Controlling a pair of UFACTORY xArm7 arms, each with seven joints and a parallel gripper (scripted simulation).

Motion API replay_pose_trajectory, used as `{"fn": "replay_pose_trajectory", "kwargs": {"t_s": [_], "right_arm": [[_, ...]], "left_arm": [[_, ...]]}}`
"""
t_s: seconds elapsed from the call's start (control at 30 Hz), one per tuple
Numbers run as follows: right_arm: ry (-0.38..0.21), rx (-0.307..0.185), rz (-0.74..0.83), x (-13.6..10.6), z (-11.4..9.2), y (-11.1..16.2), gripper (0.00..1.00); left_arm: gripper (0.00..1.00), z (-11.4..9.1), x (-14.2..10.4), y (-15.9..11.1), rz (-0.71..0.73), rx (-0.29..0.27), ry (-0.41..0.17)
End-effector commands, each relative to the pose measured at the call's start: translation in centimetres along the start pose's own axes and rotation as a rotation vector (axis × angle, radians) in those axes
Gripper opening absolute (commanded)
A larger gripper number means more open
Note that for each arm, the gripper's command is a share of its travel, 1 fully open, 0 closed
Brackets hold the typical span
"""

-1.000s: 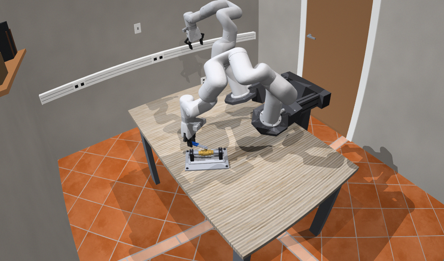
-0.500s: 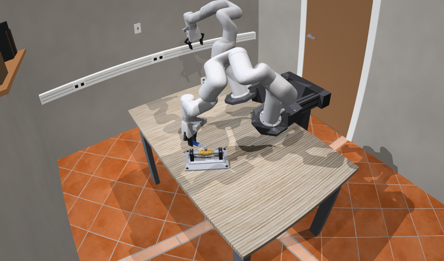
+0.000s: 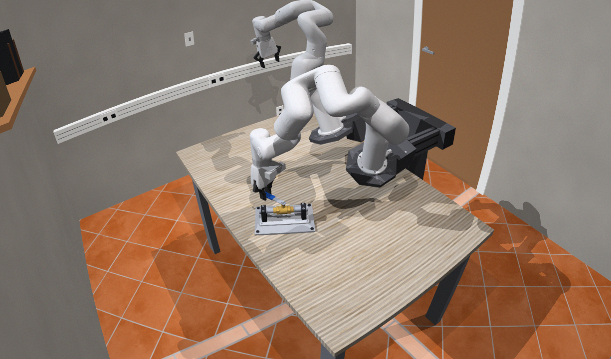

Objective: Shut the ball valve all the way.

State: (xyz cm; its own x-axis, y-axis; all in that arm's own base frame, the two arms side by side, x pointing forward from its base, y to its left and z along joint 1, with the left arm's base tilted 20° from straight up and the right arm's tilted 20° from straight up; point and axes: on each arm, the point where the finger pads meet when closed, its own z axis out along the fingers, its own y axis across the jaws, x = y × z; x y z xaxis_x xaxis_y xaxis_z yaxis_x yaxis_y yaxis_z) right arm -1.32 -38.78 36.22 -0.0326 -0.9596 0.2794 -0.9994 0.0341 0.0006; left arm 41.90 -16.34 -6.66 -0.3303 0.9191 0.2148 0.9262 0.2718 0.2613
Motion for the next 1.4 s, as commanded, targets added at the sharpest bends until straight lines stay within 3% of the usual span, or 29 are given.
{"fn": "replay_pose_trajectory", "kwargs": {"t_s": [0.0, 1.37], "right_arm": [[0.004, 0.0, 0.001, 0.1, -0.1, 0.0, 1.0], [0.004, 0.0, 0.001, 0.1, -0.1, 0.0, 1.0]], "left_arm": [[0.0, -0.1, -0.2, -0.4, 0.046, -0.001, -0.003], [0.0, -0.1, 0.2, -2.5, 0.27, -0.001, -0.003]]}}
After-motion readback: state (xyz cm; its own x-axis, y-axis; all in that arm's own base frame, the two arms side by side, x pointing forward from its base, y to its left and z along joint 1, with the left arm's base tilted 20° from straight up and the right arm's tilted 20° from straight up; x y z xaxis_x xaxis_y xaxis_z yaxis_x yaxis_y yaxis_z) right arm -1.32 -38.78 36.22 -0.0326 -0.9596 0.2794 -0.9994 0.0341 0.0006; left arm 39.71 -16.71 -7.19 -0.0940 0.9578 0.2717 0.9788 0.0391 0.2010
